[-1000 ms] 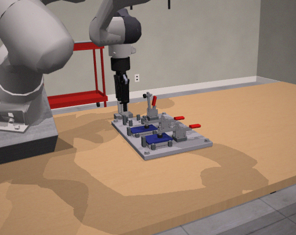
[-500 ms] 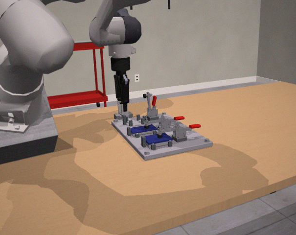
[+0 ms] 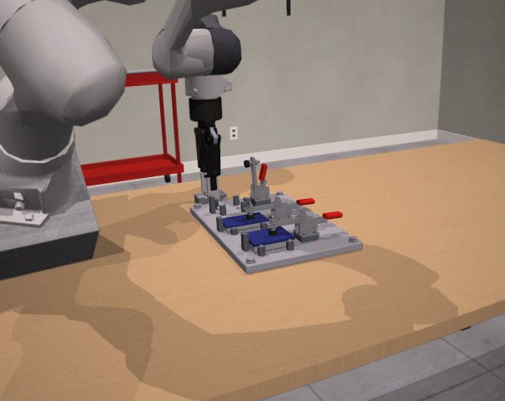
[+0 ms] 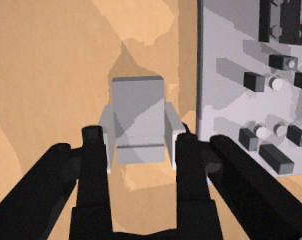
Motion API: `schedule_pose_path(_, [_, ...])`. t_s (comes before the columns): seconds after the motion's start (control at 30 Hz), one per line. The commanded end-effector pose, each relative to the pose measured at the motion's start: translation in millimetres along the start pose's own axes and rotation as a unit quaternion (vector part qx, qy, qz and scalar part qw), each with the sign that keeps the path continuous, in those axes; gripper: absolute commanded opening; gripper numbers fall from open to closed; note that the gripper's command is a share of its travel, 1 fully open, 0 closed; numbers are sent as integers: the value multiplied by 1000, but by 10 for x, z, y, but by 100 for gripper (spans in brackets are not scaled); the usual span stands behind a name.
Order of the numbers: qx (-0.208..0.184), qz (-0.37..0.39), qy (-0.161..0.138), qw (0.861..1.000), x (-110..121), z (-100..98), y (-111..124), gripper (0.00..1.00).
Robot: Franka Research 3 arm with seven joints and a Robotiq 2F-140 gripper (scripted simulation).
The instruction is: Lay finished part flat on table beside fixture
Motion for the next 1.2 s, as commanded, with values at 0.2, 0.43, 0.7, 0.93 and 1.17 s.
schedule_pose_path(0.2, [1,-1,-3,1000,-13,-4,-12,0])
schedule_pose_path(0.43, [1,-1,-3,1000,-13,-4,-12,0])
schedule_pose_path(0.7, [1,-1,-3,1000,-13,-4,-12,40])
schedule_pose_path(0.93, [1,-1,-3,1000,-13,-4,-12,40])
schedule_pose_path(1.17, [1,-1,-3,1000,-13,-4,-12,40])
Point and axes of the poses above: the point where the finger pads meet when closed, its own z axis out along the fingers, its own x axis across the jaws, y = z × x, the point moved 10 cm from there along -z, back along the fingers, and after that the axes turned 7 degrees about z, right-handed, at the moved point
